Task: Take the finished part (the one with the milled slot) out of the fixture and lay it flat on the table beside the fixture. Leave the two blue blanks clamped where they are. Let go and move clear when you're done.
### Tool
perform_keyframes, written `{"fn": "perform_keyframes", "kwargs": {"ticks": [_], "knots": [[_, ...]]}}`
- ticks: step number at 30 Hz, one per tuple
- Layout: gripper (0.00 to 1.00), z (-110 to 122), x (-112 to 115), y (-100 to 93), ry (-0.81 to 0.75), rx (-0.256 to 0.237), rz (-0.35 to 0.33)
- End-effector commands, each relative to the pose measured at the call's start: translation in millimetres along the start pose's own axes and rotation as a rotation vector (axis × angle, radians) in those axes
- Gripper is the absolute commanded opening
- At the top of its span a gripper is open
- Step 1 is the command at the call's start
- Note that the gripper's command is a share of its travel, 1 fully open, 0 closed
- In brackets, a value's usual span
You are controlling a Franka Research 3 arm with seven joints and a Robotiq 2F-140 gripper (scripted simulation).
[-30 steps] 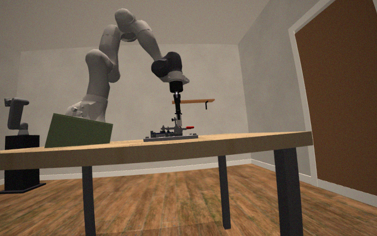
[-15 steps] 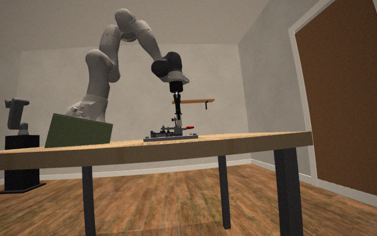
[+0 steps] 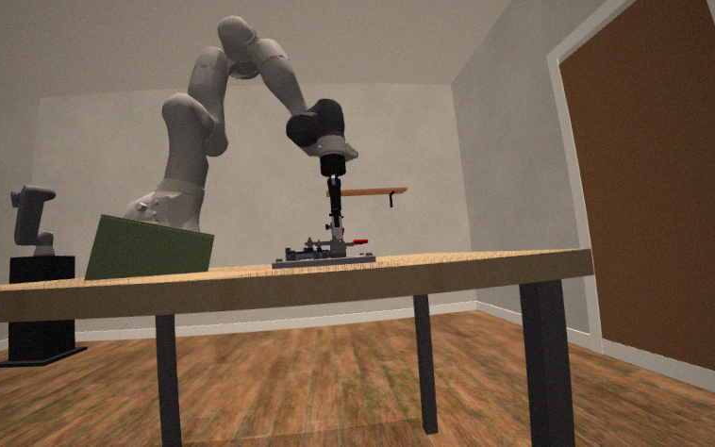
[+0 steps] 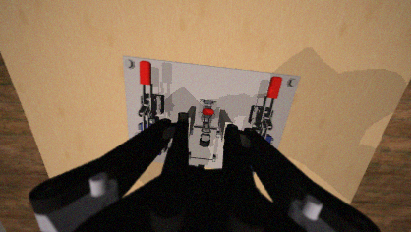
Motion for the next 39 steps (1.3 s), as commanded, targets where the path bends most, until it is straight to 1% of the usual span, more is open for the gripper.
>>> {"fn": "perform_keyframes", "kwargs": {"ticks": [1, 27, 33, 39], "knots": [[0.28, -0.6, 4.4, 1.6, -0.006, -0.002, -0.011], [0.28, -0.6, 4.4, 0.7, -0.006, -0.002, -0.011], [0.28, -0.6, 4.4, -4.2, -0.006, -0.002, -0.011], [0.28, -0.6, 4.2, -19.6, -0.006, -0.002, -0.011]]}}
Point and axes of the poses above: the point where the finger pads meet when closed, its own y axis out along the fingers, its own z axis across the jaws, x = y × z, the point moved 3 cm from there along -y, back along the fingers, and after that the axes turned 6 degrees about y, right-handed, at the moved point
